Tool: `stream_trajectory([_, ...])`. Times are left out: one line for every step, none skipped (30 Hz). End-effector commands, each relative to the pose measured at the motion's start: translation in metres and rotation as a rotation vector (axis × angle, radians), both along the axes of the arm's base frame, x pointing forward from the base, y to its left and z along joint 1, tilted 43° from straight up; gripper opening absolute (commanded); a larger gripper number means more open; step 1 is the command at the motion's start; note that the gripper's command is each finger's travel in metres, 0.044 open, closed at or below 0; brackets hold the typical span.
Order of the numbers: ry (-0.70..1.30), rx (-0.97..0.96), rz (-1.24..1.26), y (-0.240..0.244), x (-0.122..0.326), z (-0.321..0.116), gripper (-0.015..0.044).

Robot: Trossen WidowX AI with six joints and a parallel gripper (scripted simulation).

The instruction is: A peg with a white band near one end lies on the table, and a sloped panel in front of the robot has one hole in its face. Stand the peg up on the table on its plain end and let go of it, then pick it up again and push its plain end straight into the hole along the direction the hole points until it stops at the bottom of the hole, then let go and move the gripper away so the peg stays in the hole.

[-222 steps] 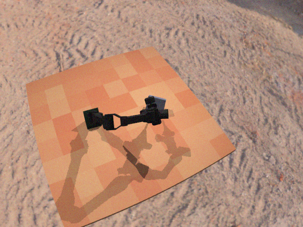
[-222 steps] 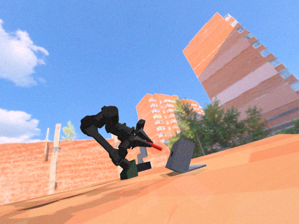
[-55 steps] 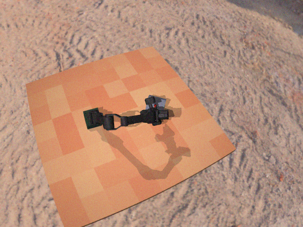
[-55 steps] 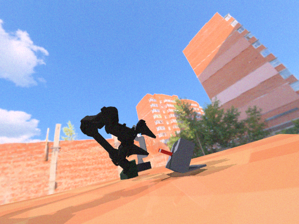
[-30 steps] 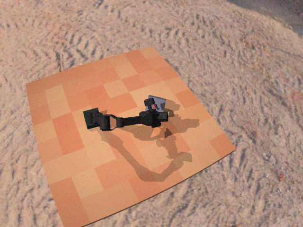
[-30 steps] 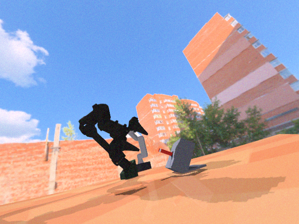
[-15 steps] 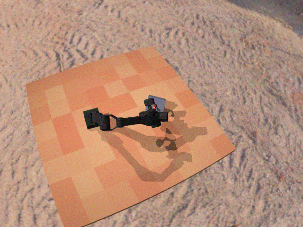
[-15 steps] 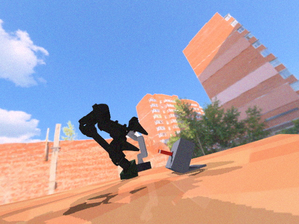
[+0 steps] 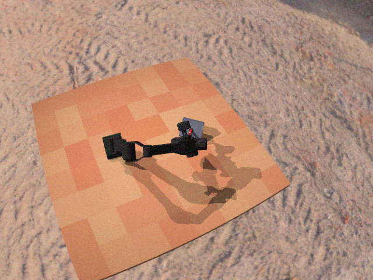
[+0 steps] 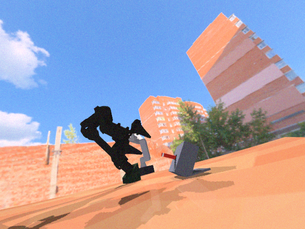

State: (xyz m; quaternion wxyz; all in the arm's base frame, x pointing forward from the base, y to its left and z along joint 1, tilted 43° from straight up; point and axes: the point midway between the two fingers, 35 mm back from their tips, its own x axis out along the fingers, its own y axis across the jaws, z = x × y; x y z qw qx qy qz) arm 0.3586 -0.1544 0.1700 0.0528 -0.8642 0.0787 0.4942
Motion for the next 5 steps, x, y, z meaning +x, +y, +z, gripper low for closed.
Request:
stream_trajectory([-0.001,0.003,0.005,0.0007,-0.0002,0.0004,0.0440])
stream_trajectory([-0.001,0.003,0.005,0.0007,-0.0002,0.0004,0.0440])
stream_trajectory([-0.001,0.003,0.005,0.0007,-0.0002,0.0004,0.0440])
stream_trajectory([-0.001,0.003,0.005,0.0007,-0.0002,0.0004,0.0440])
stream_trajectory([-0.001,0.003,0.005,0.0007,-0.0002,0.0004,0.0440])
